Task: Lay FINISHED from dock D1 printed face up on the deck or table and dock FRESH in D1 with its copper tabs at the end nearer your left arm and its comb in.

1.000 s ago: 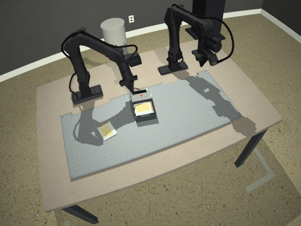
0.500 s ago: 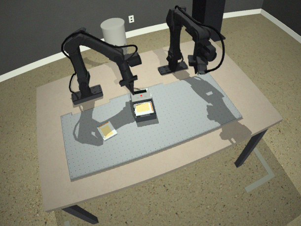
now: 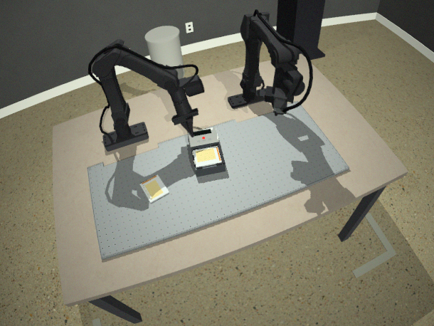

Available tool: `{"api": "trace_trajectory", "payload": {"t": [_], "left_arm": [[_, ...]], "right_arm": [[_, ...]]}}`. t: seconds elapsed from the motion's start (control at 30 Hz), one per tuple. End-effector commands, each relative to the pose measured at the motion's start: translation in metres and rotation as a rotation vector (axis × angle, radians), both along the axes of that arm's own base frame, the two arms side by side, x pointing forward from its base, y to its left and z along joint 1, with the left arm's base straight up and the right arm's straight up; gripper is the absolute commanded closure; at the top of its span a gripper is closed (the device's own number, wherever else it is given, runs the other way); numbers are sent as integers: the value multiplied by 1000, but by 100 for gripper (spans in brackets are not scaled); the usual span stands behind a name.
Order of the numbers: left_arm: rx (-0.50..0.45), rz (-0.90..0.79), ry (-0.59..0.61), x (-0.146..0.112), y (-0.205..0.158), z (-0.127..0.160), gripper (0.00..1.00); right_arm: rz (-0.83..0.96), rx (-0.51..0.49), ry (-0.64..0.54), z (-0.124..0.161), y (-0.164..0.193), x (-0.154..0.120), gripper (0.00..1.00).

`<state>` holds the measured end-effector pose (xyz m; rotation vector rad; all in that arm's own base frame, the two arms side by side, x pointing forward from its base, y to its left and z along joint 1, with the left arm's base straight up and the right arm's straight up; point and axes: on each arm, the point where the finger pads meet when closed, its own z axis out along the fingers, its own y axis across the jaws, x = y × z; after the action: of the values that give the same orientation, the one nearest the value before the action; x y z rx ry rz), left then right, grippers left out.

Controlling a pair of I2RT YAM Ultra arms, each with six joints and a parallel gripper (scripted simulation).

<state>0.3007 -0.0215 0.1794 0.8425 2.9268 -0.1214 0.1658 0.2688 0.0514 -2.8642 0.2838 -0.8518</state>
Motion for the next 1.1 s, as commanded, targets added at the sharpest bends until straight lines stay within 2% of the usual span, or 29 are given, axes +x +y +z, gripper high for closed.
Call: {"api": "trace_trajectory", "payload": {"t": [0.0,0.27,0.33,1.07], "left_arm": [[-22,-4,-77,23,-14,12,100],[-22,-4,-77,35,-29,12,100],[-22,36,-82,34,-27,14,100],[-17,35,-79,21,-11,25,100]], "right_arm": [[46,-146,219,-56,-34,-45,100],[46,-146,219,-56,-34,-45,100],[46,-146,219,-56,-34,-45,100],[46,-146,219,-56,-34,-45,100]]}}
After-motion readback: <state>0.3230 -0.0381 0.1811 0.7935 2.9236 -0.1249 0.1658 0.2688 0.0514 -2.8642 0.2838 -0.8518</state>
